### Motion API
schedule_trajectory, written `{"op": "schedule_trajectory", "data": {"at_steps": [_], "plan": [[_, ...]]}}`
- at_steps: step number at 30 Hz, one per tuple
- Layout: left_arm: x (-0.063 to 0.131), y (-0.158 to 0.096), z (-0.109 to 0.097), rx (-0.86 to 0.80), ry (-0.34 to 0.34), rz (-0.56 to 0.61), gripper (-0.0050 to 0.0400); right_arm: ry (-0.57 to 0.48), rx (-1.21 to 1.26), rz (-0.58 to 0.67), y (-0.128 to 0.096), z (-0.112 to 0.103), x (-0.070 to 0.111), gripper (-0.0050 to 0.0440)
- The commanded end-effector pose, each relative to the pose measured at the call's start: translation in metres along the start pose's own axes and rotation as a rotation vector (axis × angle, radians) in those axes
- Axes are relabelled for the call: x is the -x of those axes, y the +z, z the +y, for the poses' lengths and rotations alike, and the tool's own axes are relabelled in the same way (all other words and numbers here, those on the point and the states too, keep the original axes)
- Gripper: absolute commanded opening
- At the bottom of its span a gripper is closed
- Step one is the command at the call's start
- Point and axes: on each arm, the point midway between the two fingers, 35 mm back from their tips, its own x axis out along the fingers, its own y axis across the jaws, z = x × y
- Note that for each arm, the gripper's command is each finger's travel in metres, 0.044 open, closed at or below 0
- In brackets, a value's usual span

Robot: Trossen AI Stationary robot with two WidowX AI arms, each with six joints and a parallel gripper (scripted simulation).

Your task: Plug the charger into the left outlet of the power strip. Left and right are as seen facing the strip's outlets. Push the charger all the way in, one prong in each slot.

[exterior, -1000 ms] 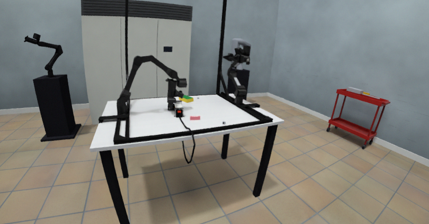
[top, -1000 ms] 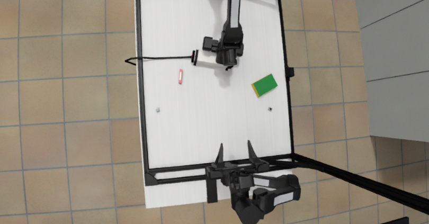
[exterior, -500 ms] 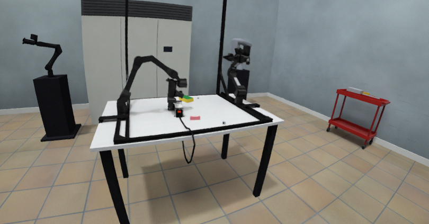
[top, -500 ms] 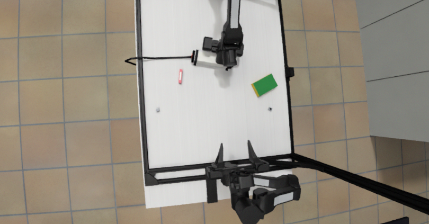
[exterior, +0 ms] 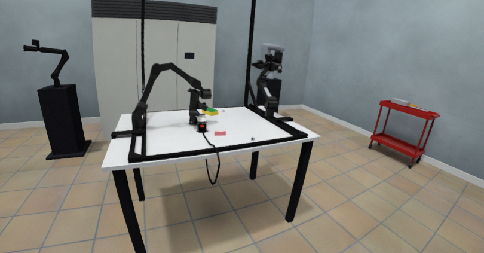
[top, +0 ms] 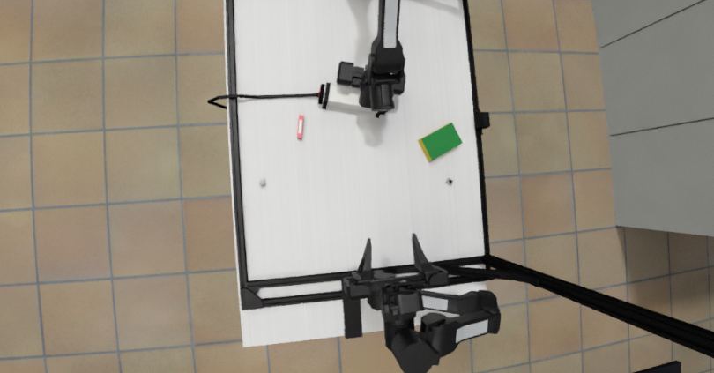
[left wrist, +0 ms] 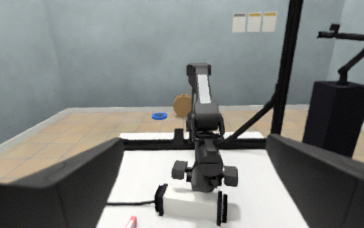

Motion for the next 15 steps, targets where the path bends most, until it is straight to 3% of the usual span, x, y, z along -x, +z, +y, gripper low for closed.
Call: {"op": "schedule_trajectory", "data": {"at_steps": [1, 15], "plan": [[0.0002, 0.0025, -0.0009, -0.006, -0.001, -0.001, 0.04, 0.015, -0.004, -0.09, 0.0275, 0.0012, 0.0099, -0.005], [0.0002, 0.0025, -0.0009, -0.006, -0.001, -0.001, 0.04, 0.015, -0.004, -0.09, 0.0306, 0.0012, 0.0102, -0.005]]}}
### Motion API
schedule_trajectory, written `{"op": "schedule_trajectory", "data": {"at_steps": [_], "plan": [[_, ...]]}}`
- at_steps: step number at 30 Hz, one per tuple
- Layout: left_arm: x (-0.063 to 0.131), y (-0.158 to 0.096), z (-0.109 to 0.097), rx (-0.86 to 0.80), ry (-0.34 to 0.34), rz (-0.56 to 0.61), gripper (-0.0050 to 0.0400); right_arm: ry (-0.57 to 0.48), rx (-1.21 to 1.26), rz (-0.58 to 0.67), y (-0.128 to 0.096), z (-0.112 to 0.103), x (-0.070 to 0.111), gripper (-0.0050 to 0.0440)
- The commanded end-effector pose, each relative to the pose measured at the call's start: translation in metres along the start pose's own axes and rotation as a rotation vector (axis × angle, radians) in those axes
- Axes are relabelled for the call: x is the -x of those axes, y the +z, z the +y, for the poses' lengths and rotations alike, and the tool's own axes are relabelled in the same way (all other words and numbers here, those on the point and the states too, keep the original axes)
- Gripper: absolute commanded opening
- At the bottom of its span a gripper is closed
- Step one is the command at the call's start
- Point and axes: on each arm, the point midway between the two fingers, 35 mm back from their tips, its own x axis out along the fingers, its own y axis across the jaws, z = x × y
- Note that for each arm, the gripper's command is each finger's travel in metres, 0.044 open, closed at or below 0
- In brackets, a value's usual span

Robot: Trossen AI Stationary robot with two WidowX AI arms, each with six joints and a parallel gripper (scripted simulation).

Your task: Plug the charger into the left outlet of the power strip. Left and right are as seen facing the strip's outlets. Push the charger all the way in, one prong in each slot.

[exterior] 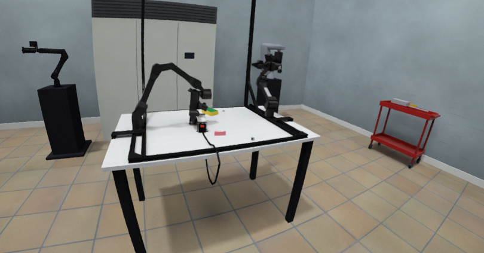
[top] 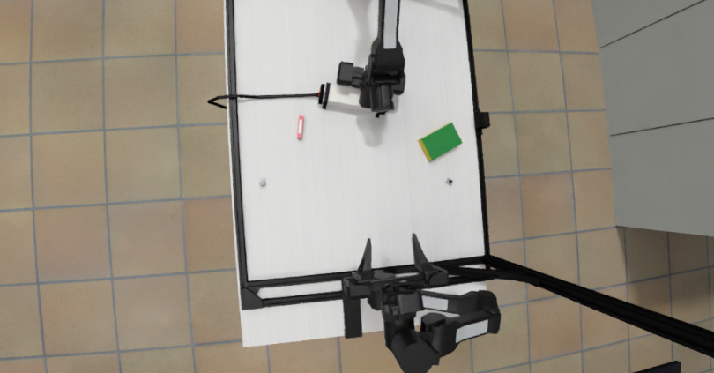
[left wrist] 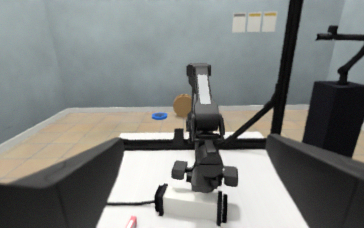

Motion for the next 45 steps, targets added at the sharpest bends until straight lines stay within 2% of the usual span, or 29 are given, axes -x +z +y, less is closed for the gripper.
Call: {"op": "schedule_trajectory", "data": {"at_steps": [1, 45], "plan": [[0.0002, 0.0025, -0.0009, -0.006, -0.001, -0.001, 0.04, 0.016, -0.004, -0.099, 0.0304, 0.0012, 0.0103, -0.005], [0.0002, 0.0025, -0.0009, -0.006, -0.001, -0.001, 0.04, 0.016, -0.005, -0.1, 0.0383, 0.0011, 0.0112, -0.005]]}}
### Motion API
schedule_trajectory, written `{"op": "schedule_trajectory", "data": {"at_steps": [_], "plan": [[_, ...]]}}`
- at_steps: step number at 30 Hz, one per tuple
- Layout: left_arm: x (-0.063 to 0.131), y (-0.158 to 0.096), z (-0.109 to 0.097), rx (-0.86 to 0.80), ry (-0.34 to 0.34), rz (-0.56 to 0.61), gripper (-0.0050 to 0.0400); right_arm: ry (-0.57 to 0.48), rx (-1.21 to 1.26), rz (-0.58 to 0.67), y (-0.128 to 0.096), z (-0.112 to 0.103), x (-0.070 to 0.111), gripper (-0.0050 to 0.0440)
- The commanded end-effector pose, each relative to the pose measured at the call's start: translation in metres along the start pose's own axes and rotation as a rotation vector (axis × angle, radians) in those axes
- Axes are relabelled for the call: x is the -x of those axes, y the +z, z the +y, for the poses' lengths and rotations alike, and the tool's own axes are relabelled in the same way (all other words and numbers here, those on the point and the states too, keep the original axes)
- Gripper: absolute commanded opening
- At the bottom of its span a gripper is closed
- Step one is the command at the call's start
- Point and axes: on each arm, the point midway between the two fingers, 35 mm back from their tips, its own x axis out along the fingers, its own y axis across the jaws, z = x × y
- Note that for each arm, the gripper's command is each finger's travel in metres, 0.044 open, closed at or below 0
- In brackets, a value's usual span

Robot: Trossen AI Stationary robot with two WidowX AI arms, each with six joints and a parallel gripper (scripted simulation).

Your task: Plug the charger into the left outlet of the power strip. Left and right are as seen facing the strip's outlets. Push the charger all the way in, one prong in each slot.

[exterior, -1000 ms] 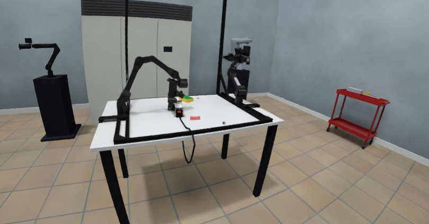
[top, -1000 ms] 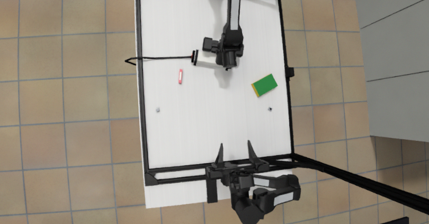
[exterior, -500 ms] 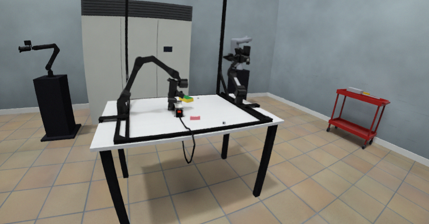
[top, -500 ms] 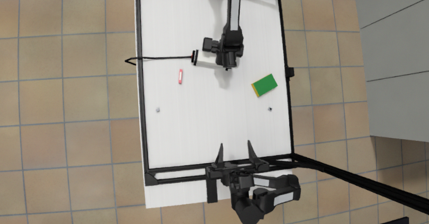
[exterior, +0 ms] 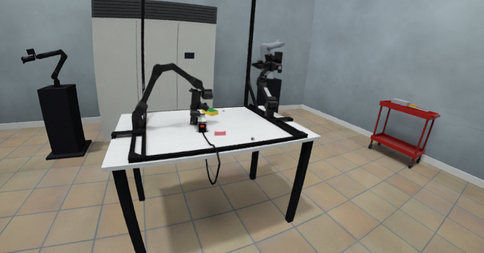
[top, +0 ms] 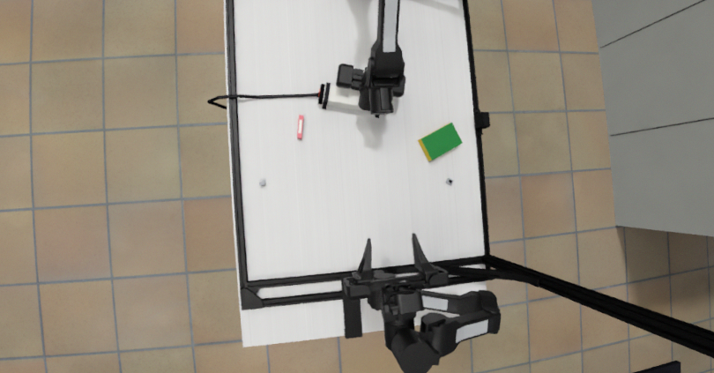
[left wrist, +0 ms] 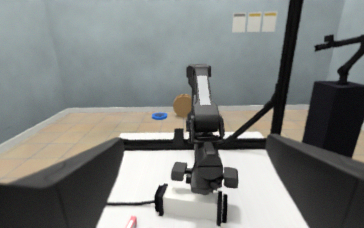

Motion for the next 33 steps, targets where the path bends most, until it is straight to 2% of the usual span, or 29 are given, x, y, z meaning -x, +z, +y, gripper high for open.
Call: {"op": "schedule_trajectory", "data": {"at_steps": [1, 19, 33], "plan": [[0.0, 0.002, -0.001, -0.006, -0.001, -0.001, 0.04, 0.014, -0.005, -0.109, 0.033, 0.001, 0.011, -0.005], [0.0, 0.002, -0.001, -0.006, -0.001, -0.001, 0.04, 0.007, 0.0, -0.037, 0.008, 0.001, 0.009, -0.005], [0.0, 0.002, -0.001, -0.006, -0.001, -0.001, 0.04, 0.006, 0.0, -0.029, 0.005, 0.001, 0.01, -0.005]]}}
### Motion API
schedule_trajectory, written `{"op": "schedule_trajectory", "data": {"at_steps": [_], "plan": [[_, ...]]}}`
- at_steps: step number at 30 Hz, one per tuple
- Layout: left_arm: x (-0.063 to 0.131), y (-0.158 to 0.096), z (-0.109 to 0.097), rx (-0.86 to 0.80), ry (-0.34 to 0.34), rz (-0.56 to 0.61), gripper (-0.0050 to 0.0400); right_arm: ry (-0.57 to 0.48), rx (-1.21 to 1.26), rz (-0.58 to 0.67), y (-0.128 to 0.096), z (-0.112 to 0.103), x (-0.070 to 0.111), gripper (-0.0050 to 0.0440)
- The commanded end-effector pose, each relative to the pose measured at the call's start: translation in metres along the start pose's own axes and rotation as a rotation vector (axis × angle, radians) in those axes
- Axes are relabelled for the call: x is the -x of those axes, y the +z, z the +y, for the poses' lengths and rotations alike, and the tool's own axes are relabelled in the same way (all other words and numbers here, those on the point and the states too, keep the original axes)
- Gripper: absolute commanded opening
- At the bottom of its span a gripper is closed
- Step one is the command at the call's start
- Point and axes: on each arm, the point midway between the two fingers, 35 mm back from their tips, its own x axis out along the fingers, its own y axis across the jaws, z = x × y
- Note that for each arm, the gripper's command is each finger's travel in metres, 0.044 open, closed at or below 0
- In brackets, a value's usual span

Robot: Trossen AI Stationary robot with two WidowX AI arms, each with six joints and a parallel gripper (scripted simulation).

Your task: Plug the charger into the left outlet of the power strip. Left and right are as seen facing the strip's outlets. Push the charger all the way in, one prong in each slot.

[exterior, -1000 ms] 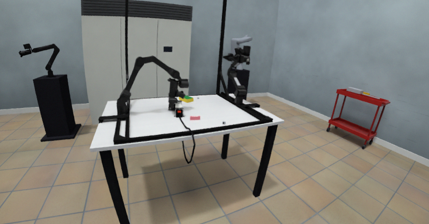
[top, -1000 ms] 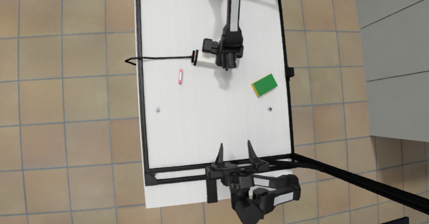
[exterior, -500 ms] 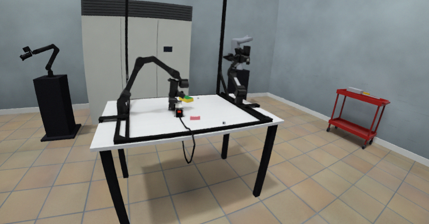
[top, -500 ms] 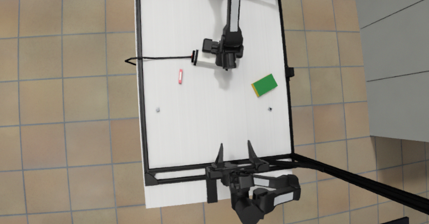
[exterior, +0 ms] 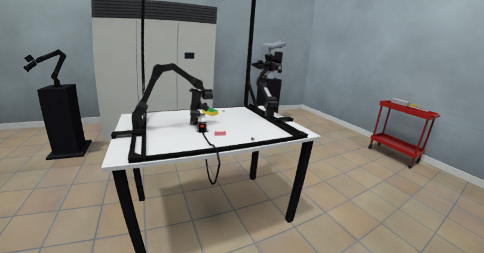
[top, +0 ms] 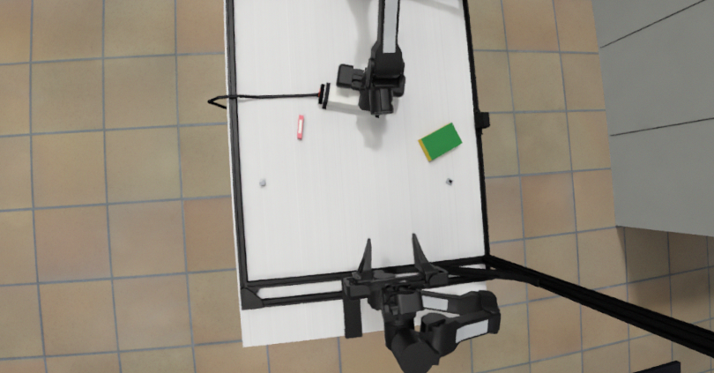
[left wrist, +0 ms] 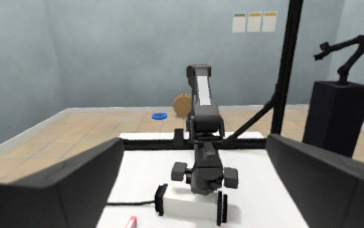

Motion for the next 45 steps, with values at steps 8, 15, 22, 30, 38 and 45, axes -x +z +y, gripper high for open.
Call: {"op": "schedule_trajectory", "data": {"at_steps": [8, 15, 22, 30, 38, 45], "plan": [[0.0002, 0.0025, -0.0009, -0.006, -0.001, -0.001, 0.04, 0.007, 0.0, -0.03, 0.0036, 0.0009, 0.0094, 0.0024], [0.0002, 0.0025, -0.0009, -0.006, -0.001, -0.001, 0.04, 0.007, 0.0, -0.03, 0.0036, 0.0009, 0.0094, 0.0192], [0.0002, 0.0025, -0.0009, -0.006, -0.001, -0.001, 0.04, 0.007, 0.0, -0.03, 0.0036, 0.0009, 0.0094, 0.021], [0.0002, 0.0025, -0.0009, -0.006, -0.001, -0.001, 0.04, 0.007, 0.0, -0.03, 0.0036, 0.0009, 0.0094, 0.021], [0.0002, 0.0025, -0.0009, -0.006, -0.001, -0.001, 0.04, 0.007, 0.0, -0.03, 0.0036, 0.0009, 0.0094, 0.021], [0.0002, 0.0025, -0.0009, -0.006, -0.001, -0.001, 0.04, 0.008, -0.001, -0.035, -0.0023, 0.0018, 0.0111, 0.021]]}}
